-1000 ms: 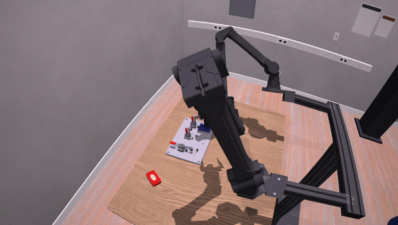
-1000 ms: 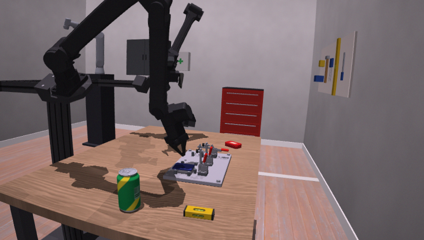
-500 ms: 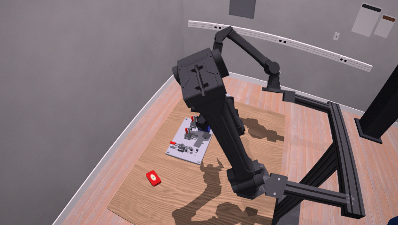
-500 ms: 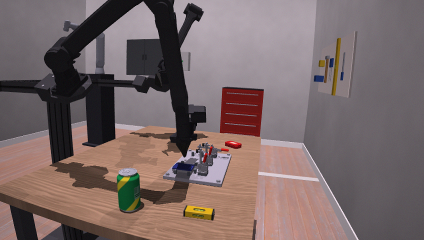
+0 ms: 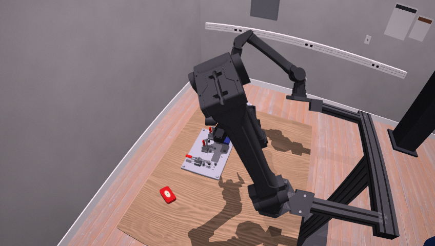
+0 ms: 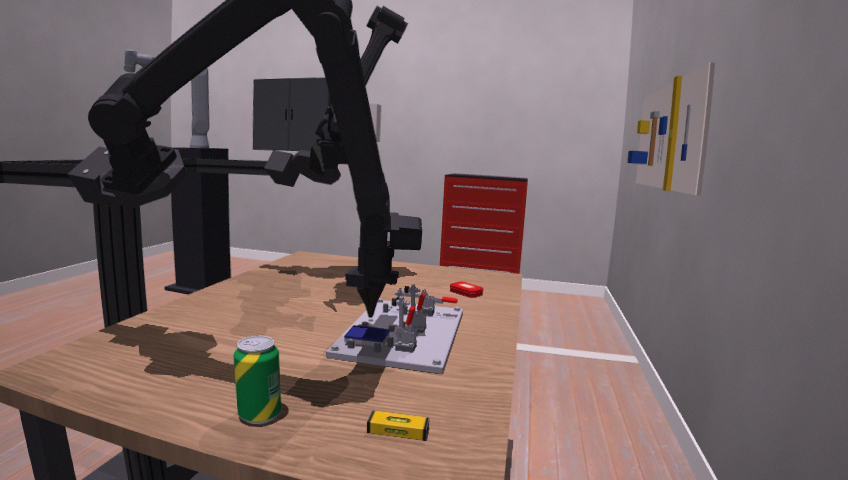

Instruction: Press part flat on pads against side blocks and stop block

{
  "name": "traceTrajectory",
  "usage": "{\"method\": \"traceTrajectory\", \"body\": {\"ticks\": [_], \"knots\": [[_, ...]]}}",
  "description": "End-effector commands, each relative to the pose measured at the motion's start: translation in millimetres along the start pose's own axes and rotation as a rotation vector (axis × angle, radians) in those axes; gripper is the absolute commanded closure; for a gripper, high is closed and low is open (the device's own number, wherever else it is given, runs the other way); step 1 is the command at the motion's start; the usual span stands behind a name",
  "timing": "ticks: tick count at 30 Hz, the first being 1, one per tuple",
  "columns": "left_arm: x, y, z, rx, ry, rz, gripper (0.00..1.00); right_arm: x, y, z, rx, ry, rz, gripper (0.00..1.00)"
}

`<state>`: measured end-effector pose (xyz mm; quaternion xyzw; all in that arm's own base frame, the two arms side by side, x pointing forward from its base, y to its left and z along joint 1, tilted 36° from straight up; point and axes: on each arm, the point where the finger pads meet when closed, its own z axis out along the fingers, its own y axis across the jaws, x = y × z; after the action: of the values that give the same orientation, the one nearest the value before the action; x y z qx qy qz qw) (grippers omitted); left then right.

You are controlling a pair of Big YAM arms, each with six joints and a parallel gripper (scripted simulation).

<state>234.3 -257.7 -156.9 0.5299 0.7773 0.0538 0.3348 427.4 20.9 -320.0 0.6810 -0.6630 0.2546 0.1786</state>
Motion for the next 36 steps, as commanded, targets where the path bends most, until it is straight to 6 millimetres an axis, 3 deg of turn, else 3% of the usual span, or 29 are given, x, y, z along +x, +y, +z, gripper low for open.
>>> {"method": "traceTrajectory", "body": {"ticks": [1,8,19,21,36], "knots": [[-10,3,2,-0.011,-0.024,-0.019,0.0,-3,-7,7,0.001,0.001,-0.019,1.0],[-10,3,2,-0.011,-0.024,-0.019,0.0,0,-9,34,0.003,0.0,-0.006,1.0],[-10,3,2,-0.011,-0.024,-0.019,0.0,-2,-19,27,0.029,-0.005,-0.01,1.0],[-10,3,2,-0.011,-0.024,-0.019,0.0,11,-23,25,0.027,-0.005,0.012,1.0],[-10,3,2,-0.011,-0.024,-0.019,0.0,30,-17,26,0.024,-0.001,0.009,1.0]]}}
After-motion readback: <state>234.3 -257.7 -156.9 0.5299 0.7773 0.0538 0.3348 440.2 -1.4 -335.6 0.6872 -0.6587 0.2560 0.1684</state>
